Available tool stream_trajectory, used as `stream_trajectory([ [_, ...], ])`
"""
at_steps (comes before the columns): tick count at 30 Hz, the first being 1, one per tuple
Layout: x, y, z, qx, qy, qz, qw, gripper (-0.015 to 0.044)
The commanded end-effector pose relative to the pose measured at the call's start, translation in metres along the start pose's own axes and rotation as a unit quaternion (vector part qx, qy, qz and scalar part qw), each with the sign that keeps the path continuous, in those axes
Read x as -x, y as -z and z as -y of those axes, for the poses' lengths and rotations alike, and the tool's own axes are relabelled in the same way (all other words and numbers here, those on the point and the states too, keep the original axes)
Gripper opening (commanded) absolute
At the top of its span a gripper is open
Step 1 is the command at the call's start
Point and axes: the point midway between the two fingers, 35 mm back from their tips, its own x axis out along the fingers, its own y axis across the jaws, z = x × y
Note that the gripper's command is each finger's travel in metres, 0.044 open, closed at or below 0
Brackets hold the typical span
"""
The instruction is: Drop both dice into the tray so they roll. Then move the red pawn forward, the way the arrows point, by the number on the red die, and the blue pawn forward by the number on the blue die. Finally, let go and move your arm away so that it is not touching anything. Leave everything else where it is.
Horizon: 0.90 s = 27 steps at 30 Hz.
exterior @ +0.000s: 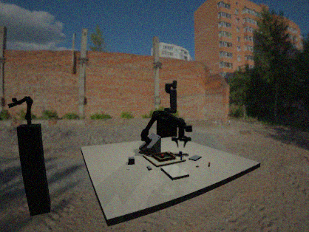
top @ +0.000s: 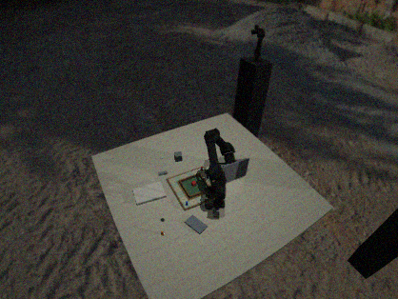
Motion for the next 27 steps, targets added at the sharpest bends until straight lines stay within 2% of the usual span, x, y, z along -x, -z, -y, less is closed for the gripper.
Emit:
stream_trajectory([
  [1, -0.01, 0.001, 0.001, -0.004, 0.004, -0.001, 1.0, 0.0275],
  [27, -0.055, 0.001, 0.002, -0.004, 0.004, -0.001, 1.0, 0.0275],
])
